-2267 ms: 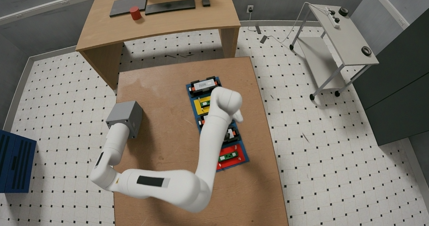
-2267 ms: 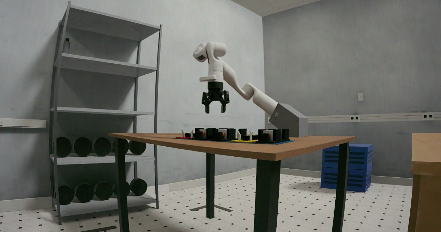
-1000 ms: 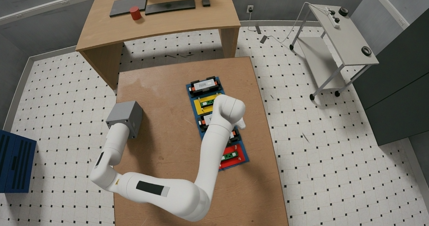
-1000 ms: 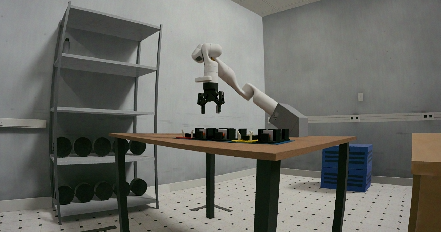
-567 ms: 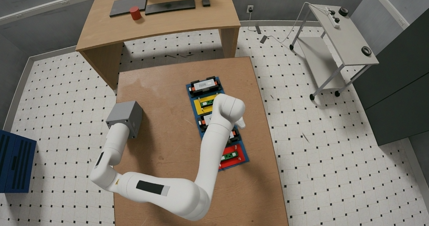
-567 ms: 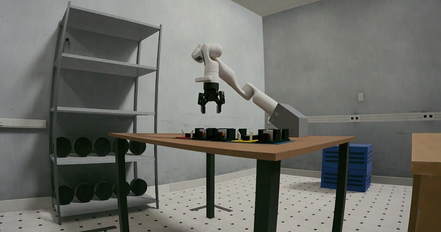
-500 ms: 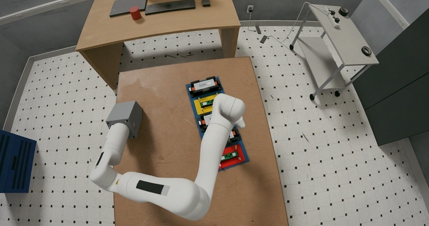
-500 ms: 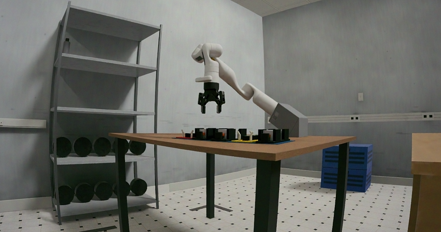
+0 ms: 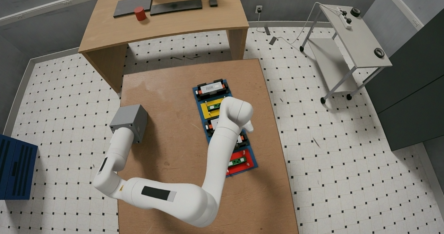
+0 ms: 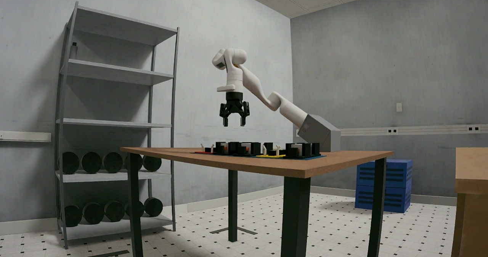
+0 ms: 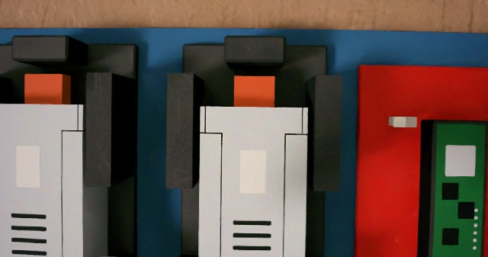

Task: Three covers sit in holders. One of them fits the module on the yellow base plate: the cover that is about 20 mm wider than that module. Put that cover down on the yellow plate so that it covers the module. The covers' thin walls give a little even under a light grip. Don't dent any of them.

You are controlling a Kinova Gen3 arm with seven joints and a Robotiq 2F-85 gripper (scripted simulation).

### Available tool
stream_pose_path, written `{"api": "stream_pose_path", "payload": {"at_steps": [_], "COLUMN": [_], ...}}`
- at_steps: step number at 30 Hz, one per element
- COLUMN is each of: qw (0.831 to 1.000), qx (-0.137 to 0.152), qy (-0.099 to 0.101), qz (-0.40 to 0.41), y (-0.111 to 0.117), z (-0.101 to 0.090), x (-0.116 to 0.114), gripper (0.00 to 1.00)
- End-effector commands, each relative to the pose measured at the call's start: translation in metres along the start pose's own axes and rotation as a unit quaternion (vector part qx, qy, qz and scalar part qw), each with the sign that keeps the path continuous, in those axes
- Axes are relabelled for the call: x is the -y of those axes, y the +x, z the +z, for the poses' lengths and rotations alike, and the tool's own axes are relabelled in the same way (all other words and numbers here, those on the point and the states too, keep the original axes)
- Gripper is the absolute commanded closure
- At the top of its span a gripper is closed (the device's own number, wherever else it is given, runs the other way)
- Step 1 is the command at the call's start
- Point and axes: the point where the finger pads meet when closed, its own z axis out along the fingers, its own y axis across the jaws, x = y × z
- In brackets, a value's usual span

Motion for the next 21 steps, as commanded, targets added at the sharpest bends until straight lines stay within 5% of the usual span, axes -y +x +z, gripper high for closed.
{"api": "stream_pose_path", "payload": {"at_steps": [1,21], "qw": [1.0,1.0], "qx": [-0.001,-0.001], "qy": [0.0,0.0], "qz": [0.0,0.0], "y": [0.0,0.0], "z": [0.001,0.021], "x": [0.001,0.002], "gripper": [0.0,0.0]}}
